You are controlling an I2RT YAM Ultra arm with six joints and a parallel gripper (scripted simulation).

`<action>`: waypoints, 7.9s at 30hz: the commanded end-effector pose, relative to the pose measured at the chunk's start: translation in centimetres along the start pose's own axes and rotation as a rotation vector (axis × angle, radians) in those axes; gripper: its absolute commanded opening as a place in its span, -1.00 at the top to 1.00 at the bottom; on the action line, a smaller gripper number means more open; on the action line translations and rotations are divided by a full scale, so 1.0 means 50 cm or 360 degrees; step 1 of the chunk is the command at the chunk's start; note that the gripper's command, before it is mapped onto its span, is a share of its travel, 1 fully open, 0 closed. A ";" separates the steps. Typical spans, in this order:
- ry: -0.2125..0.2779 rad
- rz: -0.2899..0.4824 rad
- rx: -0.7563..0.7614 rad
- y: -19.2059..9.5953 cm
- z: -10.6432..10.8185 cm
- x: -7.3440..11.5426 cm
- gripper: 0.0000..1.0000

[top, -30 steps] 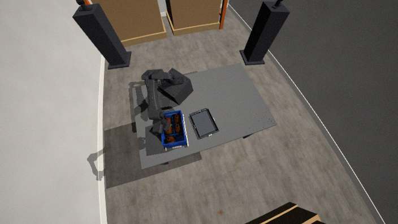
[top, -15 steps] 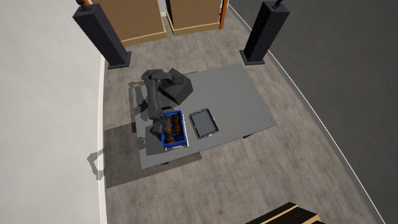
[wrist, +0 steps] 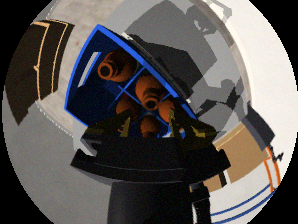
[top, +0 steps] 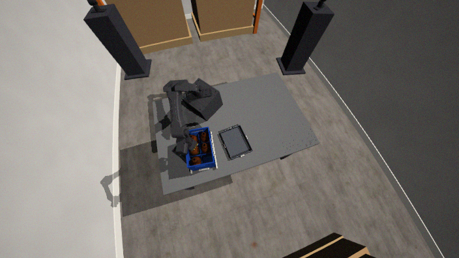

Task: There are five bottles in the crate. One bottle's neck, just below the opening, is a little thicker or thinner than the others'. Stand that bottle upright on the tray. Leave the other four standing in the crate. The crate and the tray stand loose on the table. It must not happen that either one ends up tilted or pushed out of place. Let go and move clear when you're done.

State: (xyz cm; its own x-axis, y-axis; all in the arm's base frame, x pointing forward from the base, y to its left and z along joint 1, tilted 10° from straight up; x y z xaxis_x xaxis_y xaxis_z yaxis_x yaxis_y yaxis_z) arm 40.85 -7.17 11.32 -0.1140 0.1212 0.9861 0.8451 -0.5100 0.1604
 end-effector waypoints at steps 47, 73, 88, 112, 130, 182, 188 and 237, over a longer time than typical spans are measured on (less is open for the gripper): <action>0.0003 -0.0008 0.0001 -0.002 -0.005 -0.005 -0.21; 0.0001 -0.0005 -0.0004 -0.002 -0.008 -0.043 -0.21; 0.0006 -0.0017 -0.0007 0.000 -0.009 -0.066 -0.21; 0.0004 -0.0039 -0.0003 0.007 -0.004 -0.075 -0.21; 0.0004 -0.0040 -0.0004 0.007 -0.004 -0.074 -0.21; 0.0010 -0.0038 -0.0006 0.007 -0.003 -0.074 1.00; 0.0010 -0.0038 -0.0006 0.007 -0.003 -0.074 1.00; 0.0004 -0.0040 -0.0006 0.007 -0.004 -0.074 -0.21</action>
State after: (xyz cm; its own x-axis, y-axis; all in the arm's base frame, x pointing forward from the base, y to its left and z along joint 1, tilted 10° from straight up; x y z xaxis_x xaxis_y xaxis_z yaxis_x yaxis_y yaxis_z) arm 41.29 -7.56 7.30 -0.1141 0.1152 0.9868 0.8462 -0.5092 0.1573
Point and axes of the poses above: the point where the finger pads meet when closed, its own x axis back along the fingers, its own z axis across the jaws, y = z × x, the point moved 8 cm from there along x, back along the fingers, and after that the axes turned 10 degrees about x, right-handed, at the moved point
